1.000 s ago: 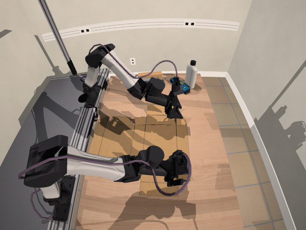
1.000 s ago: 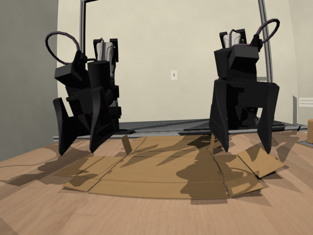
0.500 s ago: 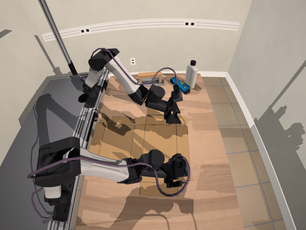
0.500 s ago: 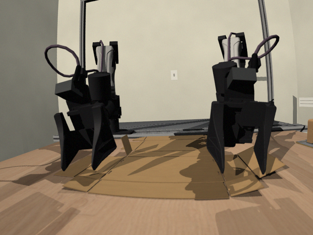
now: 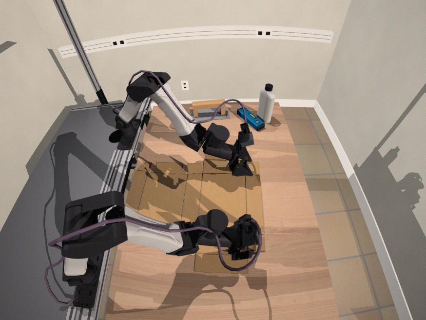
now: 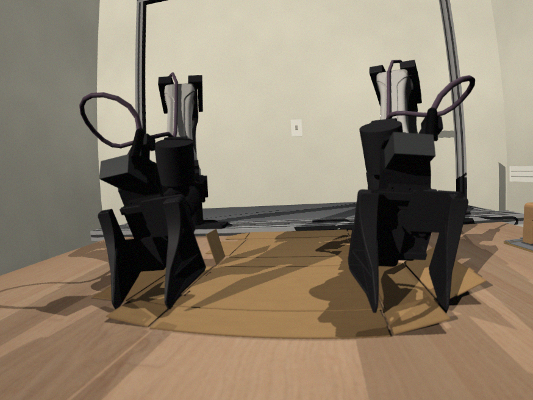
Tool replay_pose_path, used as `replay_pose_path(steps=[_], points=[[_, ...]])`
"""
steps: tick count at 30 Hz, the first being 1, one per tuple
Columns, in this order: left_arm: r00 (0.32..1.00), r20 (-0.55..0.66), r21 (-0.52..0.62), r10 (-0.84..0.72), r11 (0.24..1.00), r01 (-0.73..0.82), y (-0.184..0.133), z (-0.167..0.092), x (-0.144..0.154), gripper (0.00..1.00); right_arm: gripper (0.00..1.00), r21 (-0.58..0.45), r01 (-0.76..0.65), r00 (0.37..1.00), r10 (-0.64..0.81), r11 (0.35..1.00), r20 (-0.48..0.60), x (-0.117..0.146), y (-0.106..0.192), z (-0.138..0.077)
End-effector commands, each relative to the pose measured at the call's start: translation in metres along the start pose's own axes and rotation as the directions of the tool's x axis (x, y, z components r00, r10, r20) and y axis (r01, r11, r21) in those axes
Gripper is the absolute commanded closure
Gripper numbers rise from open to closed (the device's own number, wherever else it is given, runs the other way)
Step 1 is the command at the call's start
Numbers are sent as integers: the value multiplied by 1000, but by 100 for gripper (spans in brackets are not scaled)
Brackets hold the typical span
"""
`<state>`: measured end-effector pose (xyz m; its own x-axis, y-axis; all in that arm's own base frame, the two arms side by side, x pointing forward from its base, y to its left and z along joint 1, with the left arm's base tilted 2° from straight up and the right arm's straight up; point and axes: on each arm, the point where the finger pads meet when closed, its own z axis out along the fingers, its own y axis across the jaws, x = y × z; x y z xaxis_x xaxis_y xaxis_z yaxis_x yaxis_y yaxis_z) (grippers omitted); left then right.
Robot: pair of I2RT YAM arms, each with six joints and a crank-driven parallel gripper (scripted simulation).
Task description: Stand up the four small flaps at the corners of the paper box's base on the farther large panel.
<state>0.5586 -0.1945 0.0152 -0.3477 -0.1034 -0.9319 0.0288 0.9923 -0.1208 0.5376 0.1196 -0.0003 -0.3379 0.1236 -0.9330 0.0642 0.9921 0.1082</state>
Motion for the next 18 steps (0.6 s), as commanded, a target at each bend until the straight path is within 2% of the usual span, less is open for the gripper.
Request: replay_pose_path(steps=[1, 4, 5, 11, 13, 15, 18], points=[[1000, 3, -6, -1, 1000, 1, 1, 3, 9, 19, 19, 2, -6, 1000, 6, 1000, 5, 5, 2, 6], [1000, 10, -7, 4, 1000, -4, 1, 3, 6, 19, 19, 3, -4, 1000, 4, 1000, -1, 7, 1, 6], [999, 46, 2, -2, 1000, 2, -4, -1, -16, 19, 19, 4, -3, 1000, 3, 1000, -4, 8, 1, 6], [999, 26, -15, 42, 999, -41, -4, 6, -2, 19, 19, 3, -4, 1000, 4, 1000, 0, 8, 2, 6], [998, 33, -22, 51, 998, -51, -2, 4, -9, 19, 19, 3, -4, 1000, 4, 1000, -1, 8, 2, 6], [997, 14, -31, 69, 997, -69, 1, 6, 1, 19, 19, 3, -4, 1000, 4, 1000, -1, 9, 2, 7], [997, 23, -30, 76, 997, -76, -1, 4, -4, 19, 19, 4, -4, 1000, 4, 1000, -2, 9, 2, 7]])
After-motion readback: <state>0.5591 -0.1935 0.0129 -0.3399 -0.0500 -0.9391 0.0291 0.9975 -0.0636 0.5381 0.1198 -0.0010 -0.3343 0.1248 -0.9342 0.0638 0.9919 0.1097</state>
